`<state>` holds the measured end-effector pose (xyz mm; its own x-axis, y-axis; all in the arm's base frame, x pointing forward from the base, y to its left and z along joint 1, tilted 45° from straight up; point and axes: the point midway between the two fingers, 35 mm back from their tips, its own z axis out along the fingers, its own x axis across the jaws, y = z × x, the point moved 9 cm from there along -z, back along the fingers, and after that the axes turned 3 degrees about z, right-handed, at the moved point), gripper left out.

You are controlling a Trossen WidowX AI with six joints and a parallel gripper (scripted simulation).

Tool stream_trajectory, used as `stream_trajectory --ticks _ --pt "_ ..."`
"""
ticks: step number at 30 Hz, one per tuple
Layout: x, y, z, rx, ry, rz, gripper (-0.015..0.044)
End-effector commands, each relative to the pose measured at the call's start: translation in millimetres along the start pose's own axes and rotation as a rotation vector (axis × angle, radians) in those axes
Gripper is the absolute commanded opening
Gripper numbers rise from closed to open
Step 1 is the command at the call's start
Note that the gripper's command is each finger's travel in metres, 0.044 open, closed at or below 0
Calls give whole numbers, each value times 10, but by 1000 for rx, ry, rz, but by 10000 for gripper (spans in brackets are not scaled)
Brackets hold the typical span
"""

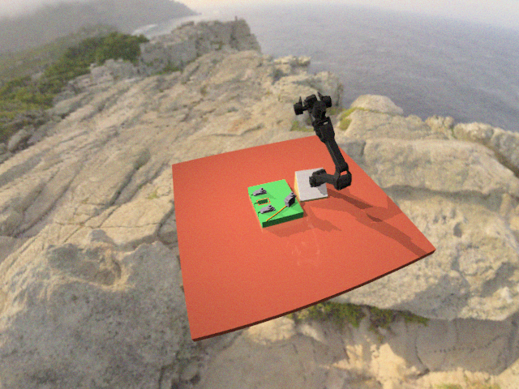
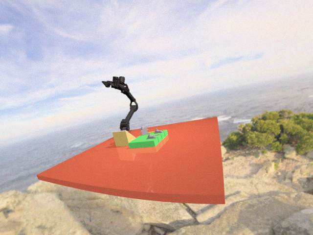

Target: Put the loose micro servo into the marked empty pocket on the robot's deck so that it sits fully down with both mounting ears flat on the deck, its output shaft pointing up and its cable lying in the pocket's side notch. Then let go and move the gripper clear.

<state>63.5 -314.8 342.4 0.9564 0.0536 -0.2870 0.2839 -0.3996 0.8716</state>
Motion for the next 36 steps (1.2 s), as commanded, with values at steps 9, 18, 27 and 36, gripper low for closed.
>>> stream_trajectory --ticks 9,18,27,36 --pt "571 -297 -66 137 307 -260 440" --pt "947 -531 -205 220 540 -446 440" --pt "1272 -785 -412 295 782 -627 440" --pt "1546 -1035 -693 362 1036 -795 440"
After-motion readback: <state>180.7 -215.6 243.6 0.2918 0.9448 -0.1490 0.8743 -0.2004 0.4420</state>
